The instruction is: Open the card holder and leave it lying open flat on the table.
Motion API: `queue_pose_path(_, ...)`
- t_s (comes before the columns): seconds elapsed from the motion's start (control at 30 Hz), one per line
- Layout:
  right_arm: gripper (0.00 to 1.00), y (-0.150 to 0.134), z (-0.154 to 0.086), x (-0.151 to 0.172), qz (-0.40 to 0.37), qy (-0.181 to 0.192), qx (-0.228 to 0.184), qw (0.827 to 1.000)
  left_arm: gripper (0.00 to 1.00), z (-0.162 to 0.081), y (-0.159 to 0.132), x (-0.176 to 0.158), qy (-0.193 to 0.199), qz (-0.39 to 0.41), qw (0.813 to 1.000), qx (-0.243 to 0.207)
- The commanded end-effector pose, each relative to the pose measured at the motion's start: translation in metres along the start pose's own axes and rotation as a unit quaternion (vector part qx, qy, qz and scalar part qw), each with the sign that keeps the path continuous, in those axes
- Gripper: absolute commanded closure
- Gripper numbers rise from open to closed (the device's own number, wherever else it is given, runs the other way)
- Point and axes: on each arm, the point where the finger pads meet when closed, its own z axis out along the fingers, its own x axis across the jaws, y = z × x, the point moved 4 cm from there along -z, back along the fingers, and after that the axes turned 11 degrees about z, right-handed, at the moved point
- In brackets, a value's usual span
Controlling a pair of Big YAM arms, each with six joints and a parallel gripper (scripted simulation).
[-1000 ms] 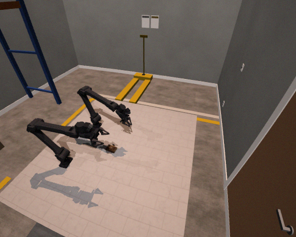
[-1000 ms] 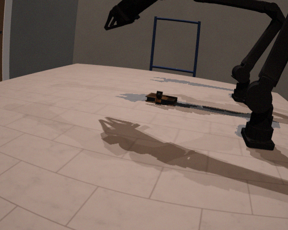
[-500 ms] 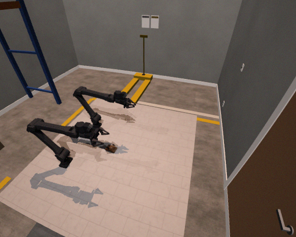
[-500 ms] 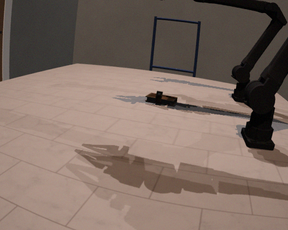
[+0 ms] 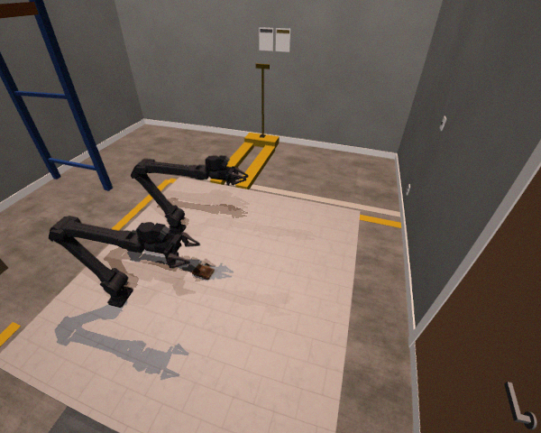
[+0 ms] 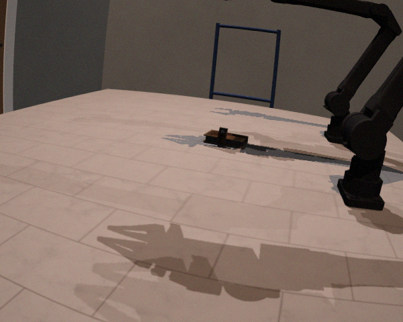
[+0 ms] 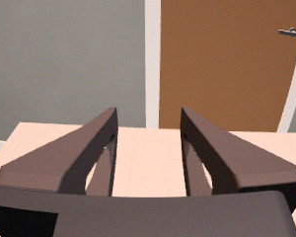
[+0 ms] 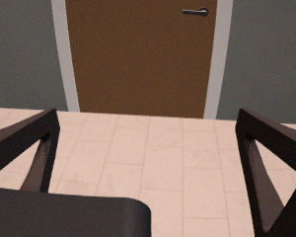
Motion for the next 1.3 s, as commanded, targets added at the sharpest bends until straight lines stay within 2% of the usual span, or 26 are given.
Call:
queue_pose_path(0.0,0.00,0.024,-0.002,0.005,0.000,0.004,-0.023,1.000,0.66,0.008,0.039,0.003,0.004,-0.003,0.999,-0.035)
queue_pose_path(0.1,0.00,0.024,-0.002,0.005,0.000,0.004,-0.023,1.000,0.66,0.008,0.039,0.004,0.004,-0.002,0.999,-0.035)
queue_pose_path(0.13,0.00,0.024,-0.002,0.005,0.000,0.004,-0.023,1.000,0.66,0.010,0.003,-0.004,-0.002,0.001,1.000,-0.004)
queue_pose_path(0.2,0.00,0.024,-0.002,0.005,0.000,0.004,-0.023,1.000,0.66,0.010,0.003,-0.004,-0.003,0.001,1.000,-0.005)
queue_pose_path(0.23,0.00,0.024,-0.002,0.005,0.000,0.004,-0.023,1.000,0.66,0.010,-0.014,-0.008,-0.005,0.005,1.000,0.010)
queue_pose_path(0.27,0.00,0.024,-0.002,0.005,0.000,0.004,-0.023,1.000,0.66,0.010,-0.012,-0.008,-0.005,0.005,1.000,0.008)
queue_pose_path(0.3,0.00,0.024,-0.002,0.005,0.000,0.004,-0.023,1.000,0.66,0.010,0.003,-0.003,-0.001,0.005,1.000,-0.005)
queue_pose_path(0.33,0.00,0.024,-0.002,0.005,0.000,0.004,-0.023,1.000,0.66,0.002,-0.005,-0.006,-0.003,0.005,1.000,0.000)
queue_pose_path(0.4,0.00,0.024,-0.002,0.005,0.000,0.004,-0.023,1.000,0.66,-0.001,0.015,-0.002,0.001,0.005,1.000,-0.018)
queue_pose_path(0.43,0.00,0.024,-0.002,0.005,0.000,0.004,-0.023,1.000,0.66,-0.005,0.002,-0.005,-0.002,0.006,1.000,-0.008)
queue_pose_path(0.47,0.00,0.024,-0.002,0.005,0.000,0.004,-0.023,1.000,0.66,-0.005,0.012,-0.003,0.000,0.006,1.000,-0.017)
queue_pose_path(0.5,0.00,0.024,-0.002,0.005,0.000,0.004,-0.023,1.000,0.66,-0.001,0.011,-0.004,-0.001,0.006,1.000,-0.015)
queue_pose_path(0.53,0.64,0.024,-0.002,0.005,0.000,0.004,-0.023,1.000,0.66,-0.002,0.008,-0.004,-0.001,0.006,1.000,-0.013)
queue_pose_path(0.63,0.64,0.024,-0.002,0.005,0.000,0.004,-0.022,1.000,0.66,0.000,0.011,0.000,0.003,0.003,1.000,-0.012)
queue_pose_path(0.67,0.64,0.024,-0.002,0.005,0.000,0.004,-0.023,1.000,0.66,-0.004,0.001,-0.003,0.001,0.006,1.000,-0.007)
queue_pose_path(1.07,0.64,0.024,-0.002,0.005,0.000,0.004,-0.023,1.000,0.66,-0.004,0.001,-0.005,-0.002,0.006,1.000,-0.008)
queue_pose_path(1.2,0.64,0.024,-0.002,0.005,0.000,0.004,-0.022,1.000,0.64,-0.001,0.011,-0.001,0.002,0.003,1.000,-0.012)
queue_pose_path(1.27,0.64,0.024,-0.002,0.005,0.000,0.004,-0.023,1.000,0.64,-0.004,0.004,-0.005,-0.001,0.006,1.000,-0.011)
